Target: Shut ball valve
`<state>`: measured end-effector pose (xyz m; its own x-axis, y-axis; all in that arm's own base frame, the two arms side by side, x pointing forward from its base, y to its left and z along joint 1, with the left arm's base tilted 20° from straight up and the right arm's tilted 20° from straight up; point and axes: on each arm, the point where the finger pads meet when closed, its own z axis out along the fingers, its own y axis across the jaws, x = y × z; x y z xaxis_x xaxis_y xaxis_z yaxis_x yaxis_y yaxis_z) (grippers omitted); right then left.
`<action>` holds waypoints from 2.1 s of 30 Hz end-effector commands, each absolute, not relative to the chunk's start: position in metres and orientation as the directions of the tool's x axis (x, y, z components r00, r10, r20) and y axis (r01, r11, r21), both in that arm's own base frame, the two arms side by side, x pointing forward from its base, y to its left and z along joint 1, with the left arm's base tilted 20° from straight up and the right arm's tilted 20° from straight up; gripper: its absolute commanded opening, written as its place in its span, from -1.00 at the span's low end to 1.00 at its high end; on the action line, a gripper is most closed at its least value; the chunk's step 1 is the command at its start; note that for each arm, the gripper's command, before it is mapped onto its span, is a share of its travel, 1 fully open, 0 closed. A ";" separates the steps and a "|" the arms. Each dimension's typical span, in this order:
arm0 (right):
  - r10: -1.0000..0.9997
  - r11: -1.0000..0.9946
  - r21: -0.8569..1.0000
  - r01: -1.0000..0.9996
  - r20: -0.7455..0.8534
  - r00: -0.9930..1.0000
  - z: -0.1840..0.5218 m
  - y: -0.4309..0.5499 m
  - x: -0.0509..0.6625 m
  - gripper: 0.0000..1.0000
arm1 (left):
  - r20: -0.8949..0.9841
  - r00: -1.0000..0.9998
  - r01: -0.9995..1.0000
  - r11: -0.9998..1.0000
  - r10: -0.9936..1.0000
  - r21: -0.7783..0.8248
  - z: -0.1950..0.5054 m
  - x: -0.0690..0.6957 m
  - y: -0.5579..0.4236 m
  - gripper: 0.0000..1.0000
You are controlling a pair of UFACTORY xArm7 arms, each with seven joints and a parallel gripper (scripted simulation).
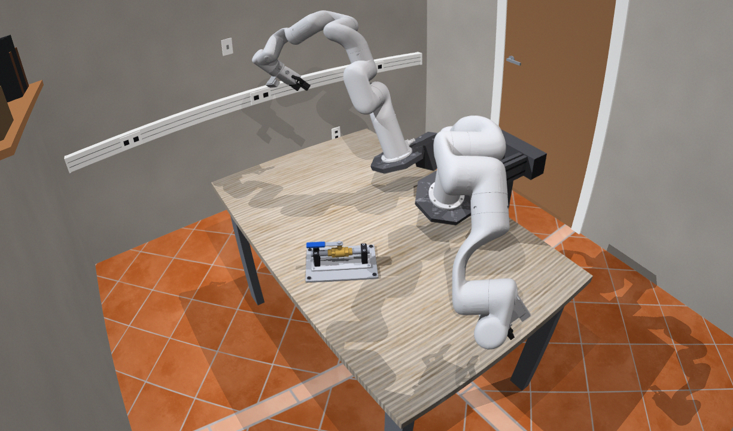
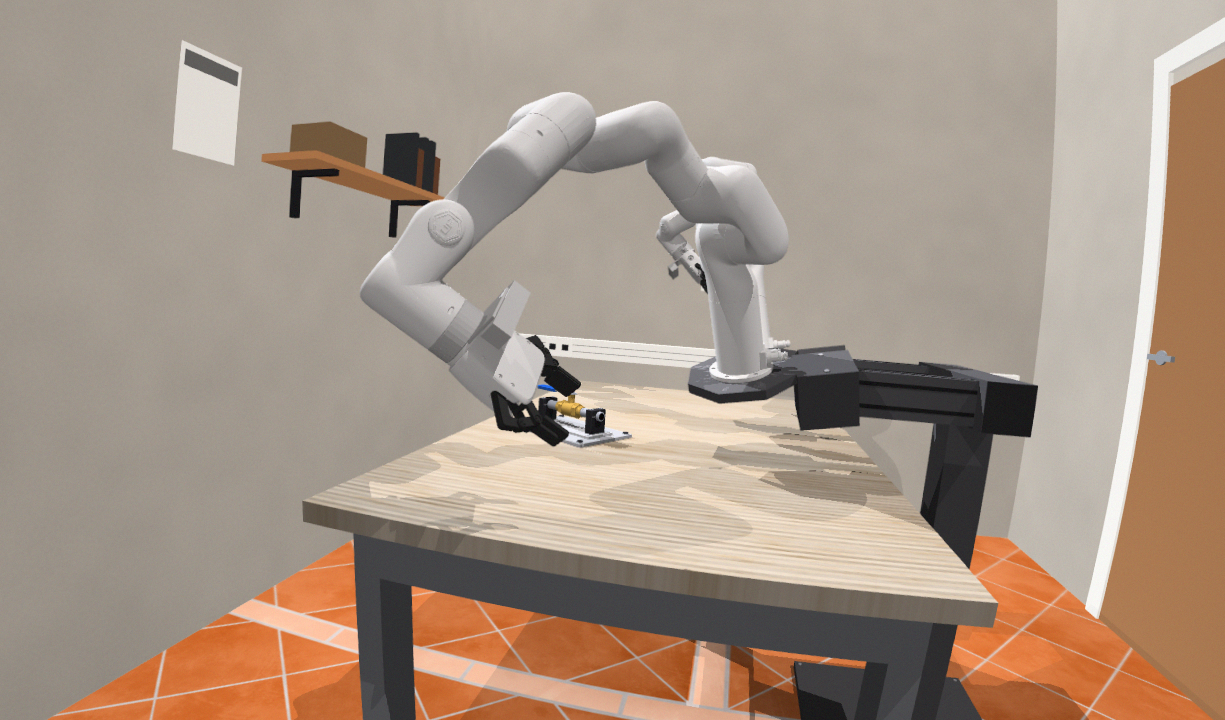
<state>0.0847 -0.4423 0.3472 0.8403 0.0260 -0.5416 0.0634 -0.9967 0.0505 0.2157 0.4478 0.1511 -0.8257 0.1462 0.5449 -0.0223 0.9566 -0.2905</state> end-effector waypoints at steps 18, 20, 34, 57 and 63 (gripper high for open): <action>-0.561 -0.823 0.249 -0.511 -0.206 0.802 0.349 -0.419 0.040 1.00 | 0.543 -0.827 -0.022 0.958 0.144 -0.287 0.153 0.216 0.449 1.00; -0.605 -0.790 0.252 -0.559 -0.174 0.777 0.349 -0.417 0.037 1.00 | 0.543 -0.827 -0.022 0.958 0.144 -0.287 0.153 0.216 0.449 1.00; -0.833 -0.535 0.224 -0.815 0.025 0.553 0.353 -0.406 0.018 1.00 | 0.543 -0.827 -0.022 0.958 0.144 -0.287 0.153 0.216 0.449 1.00; -0.964 -0.107 0.071 -0.992 0.237 0.121 0.361 -0.392 -0.006 1.00 | 0.543 -0.827 -0.022 0.958 0.144 -0.287 0.153 0.216 0.449 1.00; -0.965 -0.058 0.048 -0.997 0.254 0.069 0.362 -0.391 -0.008 1.00 | 0.543 -0.827 -0.022 0.958 0.144 -0.287 0.153 0.216 0.449 1.00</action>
